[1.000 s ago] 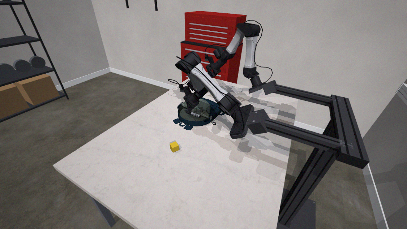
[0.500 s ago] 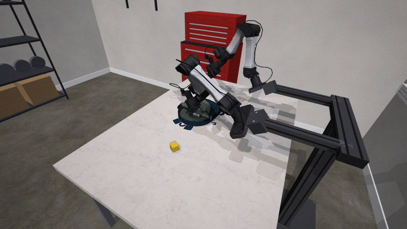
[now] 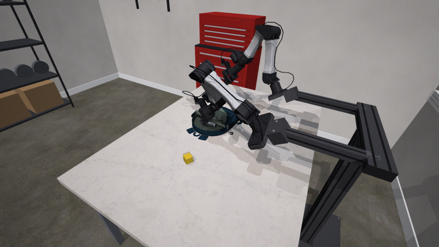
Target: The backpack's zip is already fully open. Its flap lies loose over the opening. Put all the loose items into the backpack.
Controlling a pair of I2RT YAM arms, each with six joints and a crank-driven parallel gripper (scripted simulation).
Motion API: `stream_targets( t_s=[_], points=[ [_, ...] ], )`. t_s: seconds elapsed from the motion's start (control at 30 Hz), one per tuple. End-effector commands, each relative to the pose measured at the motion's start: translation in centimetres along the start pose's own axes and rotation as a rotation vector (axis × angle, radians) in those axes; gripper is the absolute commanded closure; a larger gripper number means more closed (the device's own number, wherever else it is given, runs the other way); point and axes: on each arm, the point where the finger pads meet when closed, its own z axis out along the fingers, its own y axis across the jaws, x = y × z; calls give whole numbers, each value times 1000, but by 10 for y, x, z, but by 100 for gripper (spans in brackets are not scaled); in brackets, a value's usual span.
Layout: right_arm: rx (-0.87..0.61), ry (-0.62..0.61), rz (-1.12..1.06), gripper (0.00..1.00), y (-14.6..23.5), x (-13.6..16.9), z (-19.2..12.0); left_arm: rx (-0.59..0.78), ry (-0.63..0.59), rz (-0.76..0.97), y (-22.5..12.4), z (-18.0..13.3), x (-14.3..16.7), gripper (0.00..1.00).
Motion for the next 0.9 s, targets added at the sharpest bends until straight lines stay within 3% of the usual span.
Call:
stream_targets(
  t_s=[0.0, 0.57, 0.7, 0.8, 0.87],
  points=[
    [0, -19, -5, 10, 0, -7, -1, 1, -21, -10, 0, 10, -4, 93],
    [0, -19, -5, 10, 0, -7, -1, 3, -21, -11, -1, 17, 3, 93],
    [0, -19, -5, 10, 0, -7, -1, -5, -54, -34, 2, 16, -15, 93],
    [0, -19, -5, 10, 0, -7, -1, -1, -22, -11, 0, 19, 5, 93],
    [0, -19, -5, 10, 0, -7, -1, -3, -38, -22, 2, 19, -4, 93]
  ],
)
